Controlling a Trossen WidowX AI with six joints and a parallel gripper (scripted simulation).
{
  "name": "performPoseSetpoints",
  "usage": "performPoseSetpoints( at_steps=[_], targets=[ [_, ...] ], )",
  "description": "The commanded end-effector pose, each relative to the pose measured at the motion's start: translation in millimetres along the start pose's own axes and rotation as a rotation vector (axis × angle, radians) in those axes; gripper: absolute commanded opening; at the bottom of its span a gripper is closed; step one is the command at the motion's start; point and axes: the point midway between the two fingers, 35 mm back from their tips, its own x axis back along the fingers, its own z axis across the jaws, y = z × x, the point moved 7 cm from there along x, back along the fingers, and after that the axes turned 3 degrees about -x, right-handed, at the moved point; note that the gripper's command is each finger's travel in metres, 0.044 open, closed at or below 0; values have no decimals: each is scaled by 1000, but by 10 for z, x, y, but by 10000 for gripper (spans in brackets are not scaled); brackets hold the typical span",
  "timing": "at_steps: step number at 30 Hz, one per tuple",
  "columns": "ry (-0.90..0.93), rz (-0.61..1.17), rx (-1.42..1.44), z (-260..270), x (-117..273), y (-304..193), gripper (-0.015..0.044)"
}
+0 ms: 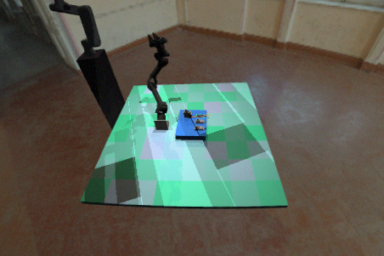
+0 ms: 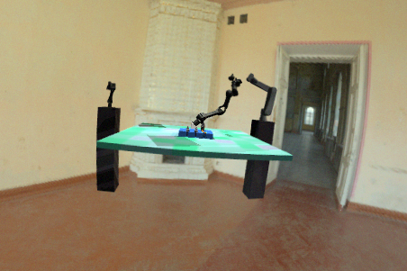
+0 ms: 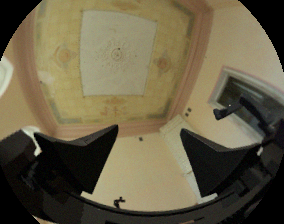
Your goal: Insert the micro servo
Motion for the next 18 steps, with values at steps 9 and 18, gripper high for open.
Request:
performPoseSetpoints(
  at_steps=[9, 18],
  targets=[
    [89, -81, 13, 297, 38, 96, 164],
    [199, -175, 14, 645, 130, 189, 0]
  ],
)
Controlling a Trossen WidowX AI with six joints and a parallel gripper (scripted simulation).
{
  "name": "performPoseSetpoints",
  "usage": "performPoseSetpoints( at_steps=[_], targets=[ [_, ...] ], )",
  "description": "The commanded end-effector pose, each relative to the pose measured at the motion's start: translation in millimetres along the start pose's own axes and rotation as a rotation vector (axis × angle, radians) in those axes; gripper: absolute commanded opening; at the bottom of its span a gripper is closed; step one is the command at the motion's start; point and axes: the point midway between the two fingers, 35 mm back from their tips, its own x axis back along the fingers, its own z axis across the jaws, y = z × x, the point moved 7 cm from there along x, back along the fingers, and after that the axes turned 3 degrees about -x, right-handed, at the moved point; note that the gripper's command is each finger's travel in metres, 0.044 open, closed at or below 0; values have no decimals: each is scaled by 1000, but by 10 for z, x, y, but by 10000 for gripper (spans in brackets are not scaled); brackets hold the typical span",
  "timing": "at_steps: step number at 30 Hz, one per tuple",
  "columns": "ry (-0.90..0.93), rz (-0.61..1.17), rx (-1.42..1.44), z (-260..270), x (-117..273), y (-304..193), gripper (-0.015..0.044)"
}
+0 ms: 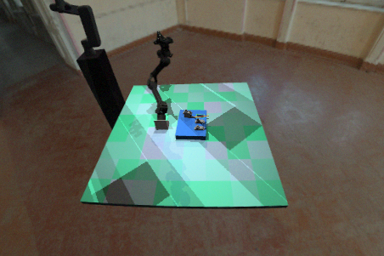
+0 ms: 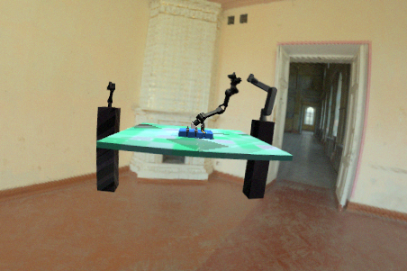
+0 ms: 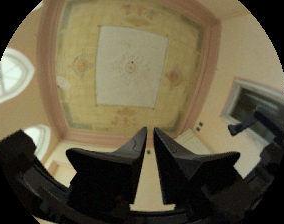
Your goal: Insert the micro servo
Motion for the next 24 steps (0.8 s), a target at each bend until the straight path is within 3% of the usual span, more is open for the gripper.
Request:
performPoseSetpoints(
  at_steps=[1, 24],
  targets=[
    [51, -40, 13, 189, 13, 43, 0],
    [503, -276, 6, 1329, 364, 286, 0]
  ],
)
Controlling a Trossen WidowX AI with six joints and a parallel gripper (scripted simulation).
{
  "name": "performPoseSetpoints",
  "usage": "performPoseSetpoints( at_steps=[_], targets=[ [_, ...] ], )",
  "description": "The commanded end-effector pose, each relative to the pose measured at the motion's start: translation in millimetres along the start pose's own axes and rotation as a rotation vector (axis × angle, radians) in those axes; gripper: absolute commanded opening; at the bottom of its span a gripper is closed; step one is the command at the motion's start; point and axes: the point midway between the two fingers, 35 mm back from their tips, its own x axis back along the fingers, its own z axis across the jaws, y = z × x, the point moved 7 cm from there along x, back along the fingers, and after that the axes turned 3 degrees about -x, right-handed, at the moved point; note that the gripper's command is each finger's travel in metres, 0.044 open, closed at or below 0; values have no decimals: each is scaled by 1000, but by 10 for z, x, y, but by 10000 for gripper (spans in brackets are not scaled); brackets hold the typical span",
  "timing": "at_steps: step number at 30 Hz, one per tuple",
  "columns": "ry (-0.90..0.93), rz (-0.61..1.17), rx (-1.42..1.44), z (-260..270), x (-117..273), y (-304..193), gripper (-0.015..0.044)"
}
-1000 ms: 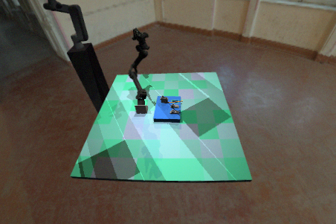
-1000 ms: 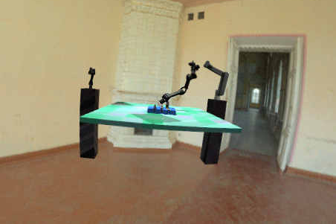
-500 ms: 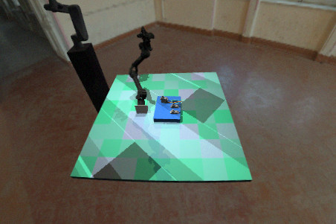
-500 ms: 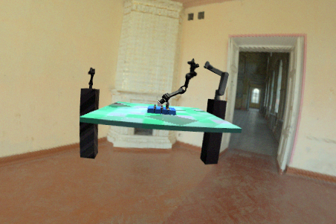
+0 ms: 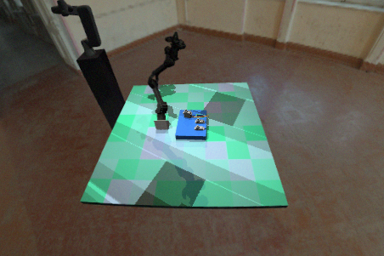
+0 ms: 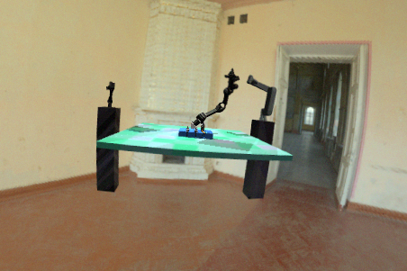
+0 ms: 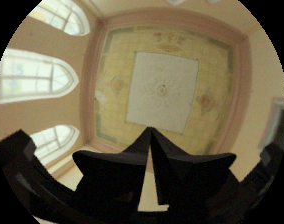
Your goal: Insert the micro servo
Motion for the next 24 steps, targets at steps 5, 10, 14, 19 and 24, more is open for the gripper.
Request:
performPoseSetpoints(
  at_steps=[5, 10, 14, 19, 24],
  targets=[
    [218, -83, -15, 577, 3, 93, 0],
    [330, -115, -46, 841, 48, 133, 0],
    [413, -137, -60, 1026, 95, 165, 0],
    [549, -168, -83, 1319, 183, 202, 0],
    [688, -189, -109, 1601, 298, 227, 0]
  ],
)
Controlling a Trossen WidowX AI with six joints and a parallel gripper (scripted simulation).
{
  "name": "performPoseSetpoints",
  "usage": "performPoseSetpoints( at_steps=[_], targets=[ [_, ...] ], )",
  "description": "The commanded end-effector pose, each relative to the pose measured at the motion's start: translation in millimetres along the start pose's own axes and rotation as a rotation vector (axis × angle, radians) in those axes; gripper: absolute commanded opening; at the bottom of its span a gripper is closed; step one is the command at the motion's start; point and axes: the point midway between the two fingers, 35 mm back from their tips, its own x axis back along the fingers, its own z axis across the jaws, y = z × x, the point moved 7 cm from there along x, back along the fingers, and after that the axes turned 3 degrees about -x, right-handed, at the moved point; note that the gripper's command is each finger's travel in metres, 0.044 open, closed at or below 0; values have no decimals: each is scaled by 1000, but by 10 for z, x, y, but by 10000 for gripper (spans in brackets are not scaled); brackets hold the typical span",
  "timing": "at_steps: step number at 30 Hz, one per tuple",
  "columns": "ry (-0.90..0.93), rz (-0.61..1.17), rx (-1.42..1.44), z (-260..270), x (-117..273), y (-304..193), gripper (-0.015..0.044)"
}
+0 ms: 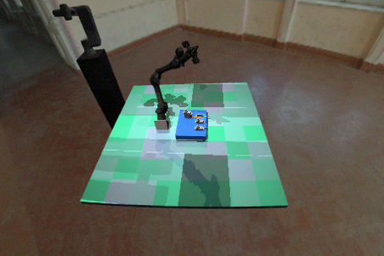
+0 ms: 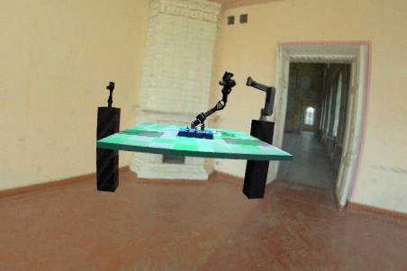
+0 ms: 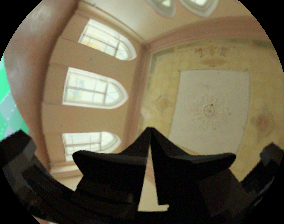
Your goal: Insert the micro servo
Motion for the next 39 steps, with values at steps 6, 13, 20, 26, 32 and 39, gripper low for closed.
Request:
performPoseSetpoints(
  at_steps=[6, 13, 20, 26, 32, 39],
  targets=[
    [279, -29, -67, 627, -101, -11, 0],
    [478, -31, -124, 1038, -84, -20, 0],
    [679, -15, -191, 1429, -12, -35, 0],
    [852, 16, -250, 1746, 91, -51, 0],
    [1023, 63, -314, 2035, 225, -70, 0],
    [1218, 139, -389, 2332, 416, -91, 0]
  ],
)
